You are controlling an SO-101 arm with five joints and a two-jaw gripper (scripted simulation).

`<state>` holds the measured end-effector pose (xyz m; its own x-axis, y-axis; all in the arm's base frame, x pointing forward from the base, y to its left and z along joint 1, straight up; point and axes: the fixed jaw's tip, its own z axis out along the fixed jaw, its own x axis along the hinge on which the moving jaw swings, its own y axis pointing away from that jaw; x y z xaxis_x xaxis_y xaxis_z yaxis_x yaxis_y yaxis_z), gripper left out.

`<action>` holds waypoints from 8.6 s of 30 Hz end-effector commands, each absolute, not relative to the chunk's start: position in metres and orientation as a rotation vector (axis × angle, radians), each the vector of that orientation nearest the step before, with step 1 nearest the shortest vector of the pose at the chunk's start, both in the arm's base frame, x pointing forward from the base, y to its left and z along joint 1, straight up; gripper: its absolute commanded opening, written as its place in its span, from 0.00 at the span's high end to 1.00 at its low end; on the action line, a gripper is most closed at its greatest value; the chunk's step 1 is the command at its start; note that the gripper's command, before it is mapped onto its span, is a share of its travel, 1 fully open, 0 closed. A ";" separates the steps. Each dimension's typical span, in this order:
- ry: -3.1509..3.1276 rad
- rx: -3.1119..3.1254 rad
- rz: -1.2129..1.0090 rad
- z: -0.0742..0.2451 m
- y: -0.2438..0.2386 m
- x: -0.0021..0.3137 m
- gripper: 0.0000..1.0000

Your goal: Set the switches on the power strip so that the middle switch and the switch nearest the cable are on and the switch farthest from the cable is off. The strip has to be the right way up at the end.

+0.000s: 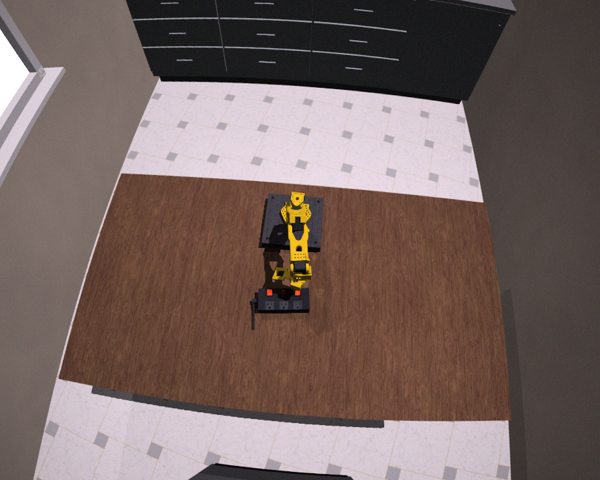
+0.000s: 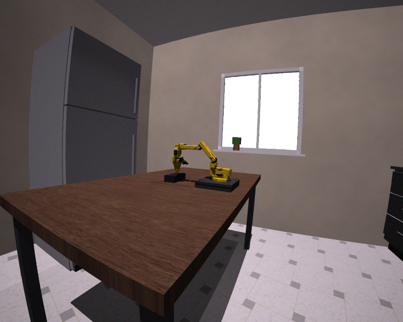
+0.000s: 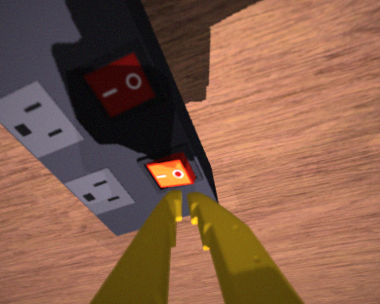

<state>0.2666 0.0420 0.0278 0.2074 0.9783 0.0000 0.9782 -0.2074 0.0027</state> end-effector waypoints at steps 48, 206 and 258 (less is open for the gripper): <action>1.975 2.445 -0.002 0.020 0.039 0.267 1.00; 1.976 2.444 -0.002 -0.007 0.038 0.255 1.00; 1.976 2.443 -0.002 -0.019 0.037 0.247 1.00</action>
